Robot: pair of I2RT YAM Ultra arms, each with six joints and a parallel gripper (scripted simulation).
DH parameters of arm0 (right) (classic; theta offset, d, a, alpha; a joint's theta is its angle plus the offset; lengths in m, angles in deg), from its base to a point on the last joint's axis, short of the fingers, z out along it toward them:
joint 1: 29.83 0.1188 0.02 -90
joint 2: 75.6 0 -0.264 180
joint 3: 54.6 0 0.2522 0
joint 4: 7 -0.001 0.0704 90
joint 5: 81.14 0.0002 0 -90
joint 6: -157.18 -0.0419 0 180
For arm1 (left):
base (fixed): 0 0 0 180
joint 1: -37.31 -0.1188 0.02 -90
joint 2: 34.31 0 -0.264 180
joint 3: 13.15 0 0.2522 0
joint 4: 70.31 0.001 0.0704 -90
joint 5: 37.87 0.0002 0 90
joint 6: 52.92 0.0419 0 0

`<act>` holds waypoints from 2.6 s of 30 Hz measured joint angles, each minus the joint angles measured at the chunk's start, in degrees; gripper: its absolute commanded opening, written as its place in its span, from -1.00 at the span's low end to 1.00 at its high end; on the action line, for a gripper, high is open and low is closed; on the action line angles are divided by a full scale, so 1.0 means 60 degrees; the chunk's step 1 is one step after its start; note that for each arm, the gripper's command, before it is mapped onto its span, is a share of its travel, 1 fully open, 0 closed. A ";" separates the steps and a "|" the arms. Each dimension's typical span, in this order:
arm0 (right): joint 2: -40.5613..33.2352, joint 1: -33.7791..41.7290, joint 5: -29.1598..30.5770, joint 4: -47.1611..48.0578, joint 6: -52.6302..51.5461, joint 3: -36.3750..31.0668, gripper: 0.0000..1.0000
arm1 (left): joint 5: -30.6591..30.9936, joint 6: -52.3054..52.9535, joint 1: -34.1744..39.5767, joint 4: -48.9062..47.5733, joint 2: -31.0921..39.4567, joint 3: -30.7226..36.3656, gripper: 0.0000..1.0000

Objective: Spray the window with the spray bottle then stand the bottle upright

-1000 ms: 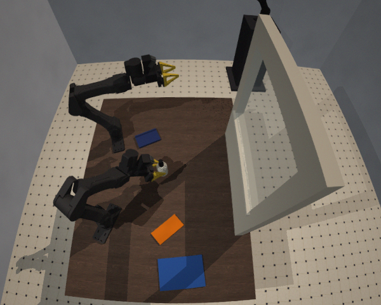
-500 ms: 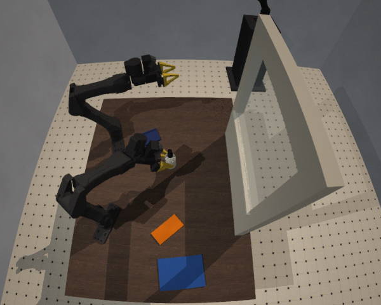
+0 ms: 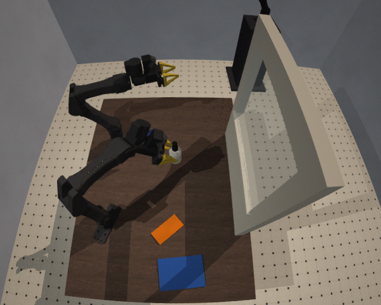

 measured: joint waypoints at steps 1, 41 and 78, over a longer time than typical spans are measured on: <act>0.0047 -0.0033 0.0018 -0.0266 -0.0033 0.0233 -1.00 | 0.0000 0.0000 0.0000 0.0000 0.0000 0.0000 0.30; 0.0131 -0.0157 0.0160 -0.1333 -0.0149 0.1698 -1.00 | 0.0000 0.0000 0.0000 0.0000 0.0000 0.0000 -1.00; 0.3115 -0.2583 -0.1570 0.5442 0.7599 0.1570 -1.00 | 0.0000 0.0000 0.0000 0.0000 0.0000 0.0000 -1.00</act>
